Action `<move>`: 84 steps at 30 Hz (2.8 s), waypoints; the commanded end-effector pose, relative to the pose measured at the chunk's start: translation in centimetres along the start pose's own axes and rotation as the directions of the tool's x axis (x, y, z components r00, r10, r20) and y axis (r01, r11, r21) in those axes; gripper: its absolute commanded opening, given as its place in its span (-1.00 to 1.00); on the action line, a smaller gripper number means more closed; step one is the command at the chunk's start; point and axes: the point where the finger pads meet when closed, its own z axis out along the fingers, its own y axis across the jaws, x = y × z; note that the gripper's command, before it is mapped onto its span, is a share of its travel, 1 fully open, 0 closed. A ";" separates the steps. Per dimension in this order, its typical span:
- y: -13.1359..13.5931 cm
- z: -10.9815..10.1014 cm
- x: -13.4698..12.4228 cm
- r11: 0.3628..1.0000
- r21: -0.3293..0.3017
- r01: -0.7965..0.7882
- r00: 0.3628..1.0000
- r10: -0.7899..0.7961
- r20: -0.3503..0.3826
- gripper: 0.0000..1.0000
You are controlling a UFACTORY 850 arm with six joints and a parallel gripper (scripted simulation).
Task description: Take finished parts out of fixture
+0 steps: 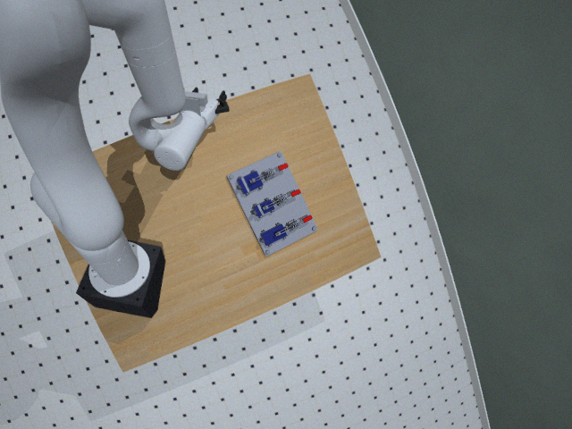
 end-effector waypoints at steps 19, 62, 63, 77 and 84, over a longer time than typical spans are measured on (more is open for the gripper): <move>6.9 -2.8 -7.3 0.688 0.360 0.630 0.722 -0.690 0.054 1.00; 25.0 -24.7 -20.9 -0.557 0.610 0.563 -0.189 -0.806 -0.561 1.00; 25.1 -24.9 -21.0 -0.565 0.608 0.558 -0.193 -0.801 -0.566 1.00; 25.2 -25.1 -21.1 -0.571 0.607 0.554 -0.196 -0.797 -0.571 1.00; 25.2 -25.1 -21.1 -0.571 0.607 0.553 -0.196 -0.797 -0.571 -1.00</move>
